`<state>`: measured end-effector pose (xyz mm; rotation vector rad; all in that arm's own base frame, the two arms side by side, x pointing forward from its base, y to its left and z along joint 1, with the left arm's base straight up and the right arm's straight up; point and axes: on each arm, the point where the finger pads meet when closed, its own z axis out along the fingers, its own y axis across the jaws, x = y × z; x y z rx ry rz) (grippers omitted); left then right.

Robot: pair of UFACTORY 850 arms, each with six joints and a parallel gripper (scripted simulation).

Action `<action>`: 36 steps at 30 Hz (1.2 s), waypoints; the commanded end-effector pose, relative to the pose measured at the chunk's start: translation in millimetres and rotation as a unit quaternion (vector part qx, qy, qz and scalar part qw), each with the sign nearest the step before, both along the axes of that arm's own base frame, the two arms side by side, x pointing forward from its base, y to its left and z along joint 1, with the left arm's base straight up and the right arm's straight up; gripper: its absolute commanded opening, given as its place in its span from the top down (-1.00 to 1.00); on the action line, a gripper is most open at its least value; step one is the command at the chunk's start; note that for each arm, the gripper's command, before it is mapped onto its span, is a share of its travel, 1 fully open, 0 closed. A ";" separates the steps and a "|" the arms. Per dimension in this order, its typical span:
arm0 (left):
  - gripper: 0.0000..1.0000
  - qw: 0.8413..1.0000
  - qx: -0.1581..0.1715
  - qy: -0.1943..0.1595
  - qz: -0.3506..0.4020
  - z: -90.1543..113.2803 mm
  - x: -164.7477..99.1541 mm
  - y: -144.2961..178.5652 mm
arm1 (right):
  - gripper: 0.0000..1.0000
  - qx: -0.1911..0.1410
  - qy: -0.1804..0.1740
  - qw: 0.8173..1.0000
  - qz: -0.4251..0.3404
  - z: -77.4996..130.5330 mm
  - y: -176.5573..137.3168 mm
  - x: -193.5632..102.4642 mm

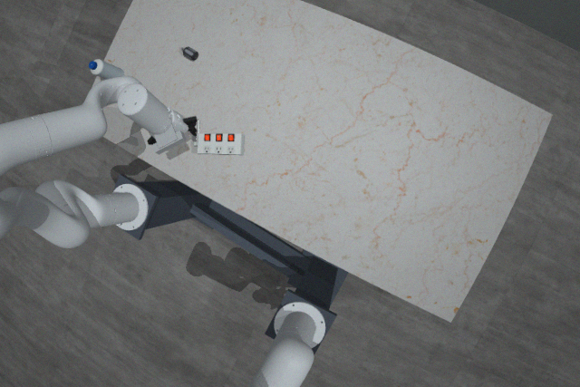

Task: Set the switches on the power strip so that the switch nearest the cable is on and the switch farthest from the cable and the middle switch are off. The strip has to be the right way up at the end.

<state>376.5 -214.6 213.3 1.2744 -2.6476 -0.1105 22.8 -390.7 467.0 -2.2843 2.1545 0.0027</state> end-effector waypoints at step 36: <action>-1.00 0.995 0.009 -0.098 0.016 18.9 33.1 12.7 | -1.00 -0.001 0.000 1.000 0.000 1.0 -0.5 0.0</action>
